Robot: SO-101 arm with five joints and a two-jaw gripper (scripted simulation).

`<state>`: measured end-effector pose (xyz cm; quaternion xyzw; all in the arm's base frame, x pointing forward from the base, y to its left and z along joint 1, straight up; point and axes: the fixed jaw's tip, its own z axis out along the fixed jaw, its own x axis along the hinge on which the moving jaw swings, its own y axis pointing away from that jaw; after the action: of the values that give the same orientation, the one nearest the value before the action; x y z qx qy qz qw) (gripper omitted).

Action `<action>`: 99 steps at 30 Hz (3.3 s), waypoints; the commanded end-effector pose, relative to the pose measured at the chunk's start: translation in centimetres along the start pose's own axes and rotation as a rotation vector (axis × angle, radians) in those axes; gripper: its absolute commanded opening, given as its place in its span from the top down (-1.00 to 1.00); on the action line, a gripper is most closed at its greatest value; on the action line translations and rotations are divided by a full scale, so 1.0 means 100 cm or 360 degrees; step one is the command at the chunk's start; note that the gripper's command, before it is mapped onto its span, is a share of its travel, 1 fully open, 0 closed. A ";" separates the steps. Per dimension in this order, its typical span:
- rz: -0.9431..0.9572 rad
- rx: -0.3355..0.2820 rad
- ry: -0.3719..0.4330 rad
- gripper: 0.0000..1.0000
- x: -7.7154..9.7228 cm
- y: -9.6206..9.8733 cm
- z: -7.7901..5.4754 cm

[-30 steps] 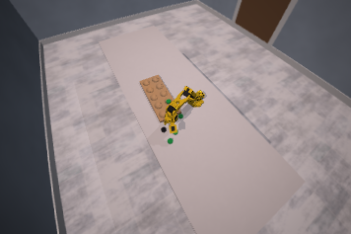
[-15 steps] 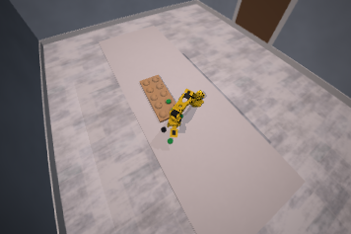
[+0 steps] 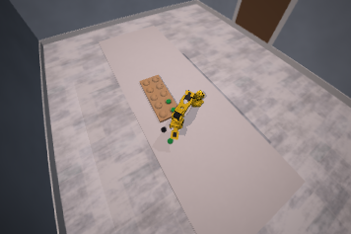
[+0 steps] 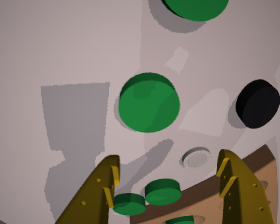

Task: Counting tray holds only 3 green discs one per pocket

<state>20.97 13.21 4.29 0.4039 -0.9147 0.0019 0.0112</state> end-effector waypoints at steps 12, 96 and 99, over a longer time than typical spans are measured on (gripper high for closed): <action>0.0070 0.0032 -0.0127 0.47 -0.010 0.004 -0.016; 0.0073 0.0030 -0.0124 0.47 -0.012 0.005 0.002; 0.0073 0.0030 -0.0124 0.47 -0.012 0.005 0.002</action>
<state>20.67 13.89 2.37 0.3827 -0.9237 0.0033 0.0160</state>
